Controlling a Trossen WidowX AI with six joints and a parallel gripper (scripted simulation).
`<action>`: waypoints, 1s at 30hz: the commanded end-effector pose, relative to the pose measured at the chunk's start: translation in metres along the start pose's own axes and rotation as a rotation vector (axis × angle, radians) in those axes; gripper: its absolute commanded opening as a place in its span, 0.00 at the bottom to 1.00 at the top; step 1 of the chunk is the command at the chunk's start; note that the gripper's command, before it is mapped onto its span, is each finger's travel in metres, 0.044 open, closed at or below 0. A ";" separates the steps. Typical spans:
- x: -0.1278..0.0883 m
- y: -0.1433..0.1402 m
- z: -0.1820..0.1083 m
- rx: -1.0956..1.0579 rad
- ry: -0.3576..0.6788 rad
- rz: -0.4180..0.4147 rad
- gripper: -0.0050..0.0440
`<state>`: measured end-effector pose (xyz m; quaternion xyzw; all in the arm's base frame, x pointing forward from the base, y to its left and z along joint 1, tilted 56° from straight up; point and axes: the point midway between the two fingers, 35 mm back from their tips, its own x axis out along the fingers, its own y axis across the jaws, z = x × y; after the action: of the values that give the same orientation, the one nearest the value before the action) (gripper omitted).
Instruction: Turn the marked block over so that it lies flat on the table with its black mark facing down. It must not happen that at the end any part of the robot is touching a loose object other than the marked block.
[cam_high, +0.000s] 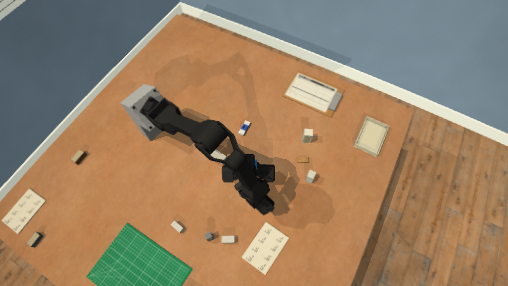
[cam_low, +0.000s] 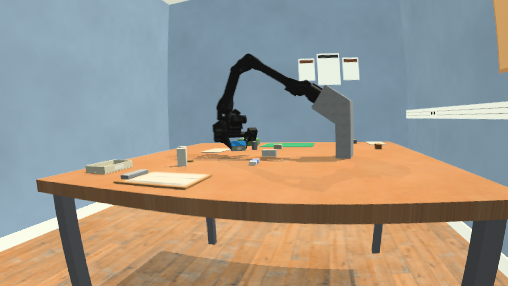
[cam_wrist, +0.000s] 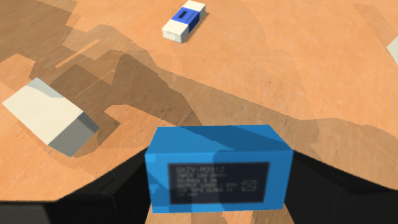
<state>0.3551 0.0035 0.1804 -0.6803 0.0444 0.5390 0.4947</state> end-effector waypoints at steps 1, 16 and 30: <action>0.000 -0.003 0.001 -0.017 -0.111 0.007 0.00; 0.001 -0.004 0.002 -0.017 -0.162 0.005 0.00; 0.000 -0.004 0.003 -0.016 -0.160 0.004 0.00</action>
<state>0.3549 0.0075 0.1791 -0.6361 0.0065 0.5960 0.4900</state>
